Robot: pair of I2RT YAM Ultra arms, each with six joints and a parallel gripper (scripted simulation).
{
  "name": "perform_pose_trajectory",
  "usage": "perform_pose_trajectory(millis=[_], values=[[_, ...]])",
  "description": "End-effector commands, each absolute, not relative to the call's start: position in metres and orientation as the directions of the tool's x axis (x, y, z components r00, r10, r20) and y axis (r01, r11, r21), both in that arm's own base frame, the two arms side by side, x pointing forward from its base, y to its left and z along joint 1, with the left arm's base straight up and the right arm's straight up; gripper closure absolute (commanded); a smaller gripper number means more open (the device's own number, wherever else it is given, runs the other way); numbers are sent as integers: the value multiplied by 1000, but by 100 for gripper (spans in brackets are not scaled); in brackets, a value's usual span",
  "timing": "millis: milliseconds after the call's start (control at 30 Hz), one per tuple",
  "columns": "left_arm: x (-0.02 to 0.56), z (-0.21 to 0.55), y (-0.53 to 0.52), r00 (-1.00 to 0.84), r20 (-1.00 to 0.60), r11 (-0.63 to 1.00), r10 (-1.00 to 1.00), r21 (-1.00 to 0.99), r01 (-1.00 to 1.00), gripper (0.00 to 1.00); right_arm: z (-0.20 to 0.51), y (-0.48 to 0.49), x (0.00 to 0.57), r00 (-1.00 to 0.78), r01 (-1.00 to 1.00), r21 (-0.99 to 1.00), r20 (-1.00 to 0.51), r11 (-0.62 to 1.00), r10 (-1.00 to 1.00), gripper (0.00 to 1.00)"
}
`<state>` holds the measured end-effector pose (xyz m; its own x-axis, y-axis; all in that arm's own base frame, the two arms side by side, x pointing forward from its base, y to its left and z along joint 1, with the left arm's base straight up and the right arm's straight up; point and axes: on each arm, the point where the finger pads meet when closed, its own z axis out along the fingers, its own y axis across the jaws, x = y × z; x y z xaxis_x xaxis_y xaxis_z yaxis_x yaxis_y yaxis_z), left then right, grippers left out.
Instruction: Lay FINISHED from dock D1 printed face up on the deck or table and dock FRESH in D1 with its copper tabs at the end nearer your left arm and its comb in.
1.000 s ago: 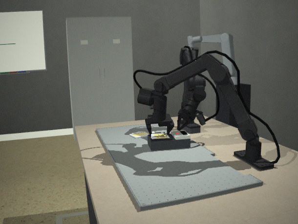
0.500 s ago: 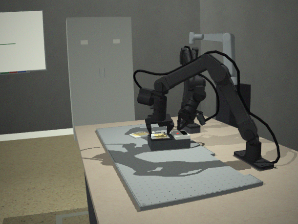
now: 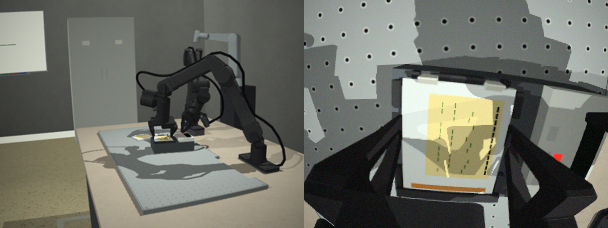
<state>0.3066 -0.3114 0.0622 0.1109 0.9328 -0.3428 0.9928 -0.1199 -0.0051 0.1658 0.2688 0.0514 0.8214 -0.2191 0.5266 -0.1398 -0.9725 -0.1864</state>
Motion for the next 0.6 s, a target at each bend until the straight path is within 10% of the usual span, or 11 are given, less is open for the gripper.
perform_pose_trajectory(millis=[0, 567], values=[[309, 71, -311, 115, -379, -120, 918, 10, 993, 100, -5, 235, 121, 927, -116, -14, 358, -993, -114, 100], [309, 73, -311, 114, -402, -120, 909, 10, 993, 100, -5, 235, 121, 927, -116, -14, 358, -993, -114, 100]])
